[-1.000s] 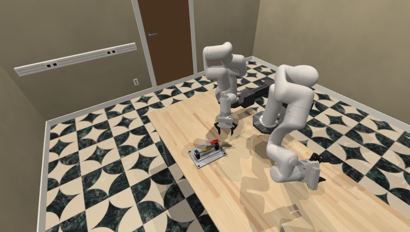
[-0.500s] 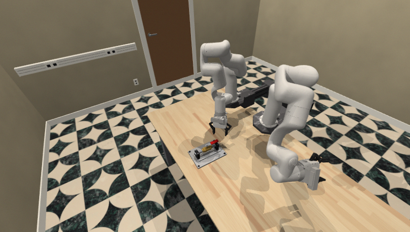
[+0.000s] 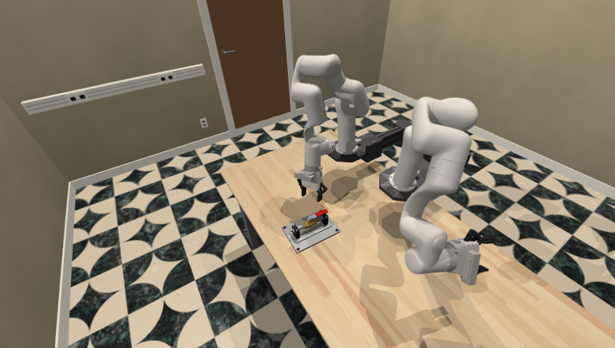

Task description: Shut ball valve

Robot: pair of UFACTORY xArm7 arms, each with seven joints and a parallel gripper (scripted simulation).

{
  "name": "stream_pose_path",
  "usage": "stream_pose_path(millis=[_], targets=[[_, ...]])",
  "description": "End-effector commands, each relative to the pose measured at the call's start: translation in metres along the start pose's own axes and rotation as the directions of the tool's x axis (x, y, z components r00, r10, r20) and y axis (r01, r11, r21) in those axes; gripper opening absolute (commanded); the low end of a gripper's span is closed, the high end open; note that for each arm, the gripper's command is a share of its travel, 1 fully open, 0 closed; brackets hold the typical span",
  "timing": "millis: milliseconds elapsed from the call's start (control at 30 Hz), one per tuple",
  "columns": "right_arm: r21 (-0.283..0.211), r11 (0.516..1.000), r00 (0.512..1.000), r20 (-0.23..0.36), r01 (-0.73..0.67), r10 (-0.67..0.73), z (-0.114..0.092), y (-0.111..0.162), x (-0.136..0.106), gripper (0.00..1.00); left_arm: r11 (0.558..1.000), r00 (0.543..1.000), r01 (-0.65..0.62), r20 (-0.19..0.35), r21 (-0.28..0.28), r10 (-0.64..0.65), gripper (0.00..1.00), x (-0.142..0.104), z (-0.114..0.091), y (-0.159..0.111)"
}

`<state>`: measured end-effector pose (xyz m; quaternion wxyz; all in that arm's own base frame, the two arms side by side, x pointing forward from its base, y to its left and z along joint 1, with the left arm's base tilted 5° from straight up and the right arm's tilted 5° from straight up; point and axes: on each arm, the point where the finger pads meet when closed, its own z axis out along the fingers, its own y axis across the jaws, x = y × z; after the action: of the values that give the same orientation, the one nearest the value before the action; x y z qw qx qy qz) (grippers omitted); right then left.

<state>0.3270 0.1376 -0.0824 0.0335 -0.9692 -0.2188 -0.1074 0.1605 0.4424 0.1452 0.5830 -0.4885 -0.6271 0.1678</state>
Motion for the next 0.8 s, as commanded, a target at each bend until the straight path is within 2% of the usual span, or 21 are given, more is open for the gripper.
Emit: stream_pose_path(millis=[0, 67, 133, 333, 467, 633, 700, 767], targets=[[-0.016, 0.996, 0.996, 0.004, -0.087, 0.087, -0.008, 0.033, 0.012, 1.00, 1.000, 1.000, 0.004, 0.000, -0.001, -0.004, 1.00, 0.002, -0.001, -0.001], [-0.028, 0.990, 0.990, 0.006, -0.139, 0.140, -0.013, 0.054, 0.017, 1.00, 1.000, 1.000, 0.004, 0.000, -0.001, -0.004, 1.00, 0.002, -0.001, -0.001], [-0.028, 0.990, 0.990, 0.006, -0.139, 0.140, -0.013, 0.054, 0.017, 1.00, 1.000, 1.000, 0.004, 0.000, -0.001, -0.004, 1.00, 0.002, -0.001, -0.001], [-0.066, 0.950, 0.952, 0.008, -0.306, 0.307, -0.036, 0.124, 0.022, 1.00, 1.000, 1.000, 0.004, 0.000, -0.001, -0.004, 1.00, 0.002, -0.001, -0.001], [-0.092, 0.902, 0.906, 0.006, -0.421, 0.423, -0.057, 0.175, 0.017, 1.00, 1.000, 1.000, 0.004, 0.000, -0.001, -0.004, 1.00, 0.002, -0.001, -0.001], [-0.124, 0.819, 0.826, -0.002, -0.560, 0.564, -0.089, 0.239, -0.002, 1.00, 1.000, 1.000, 0.004, 0.000, -0.001, -0.004, 1.00, 0.002, -0.001, -0.001], [-0.124, 0.819, 0.826, -0.002, -0.560, 0.564, -0.089, 0.239, -0.002, 1.00, 1.000, 1.000, 0.004, 0.000, -0.001, -0.004, 1.00, 0.002, -0.001, -0.001], [-0.136, 0.779, 0.786, -0.007, -0.613, 0.618, -0.104, 0.264, -0.013, 1.00, 1.000, 1.000, 0.004, 0.000, -0.001, -0.004, 1.00, 0.002, -0.001, -0.001]])
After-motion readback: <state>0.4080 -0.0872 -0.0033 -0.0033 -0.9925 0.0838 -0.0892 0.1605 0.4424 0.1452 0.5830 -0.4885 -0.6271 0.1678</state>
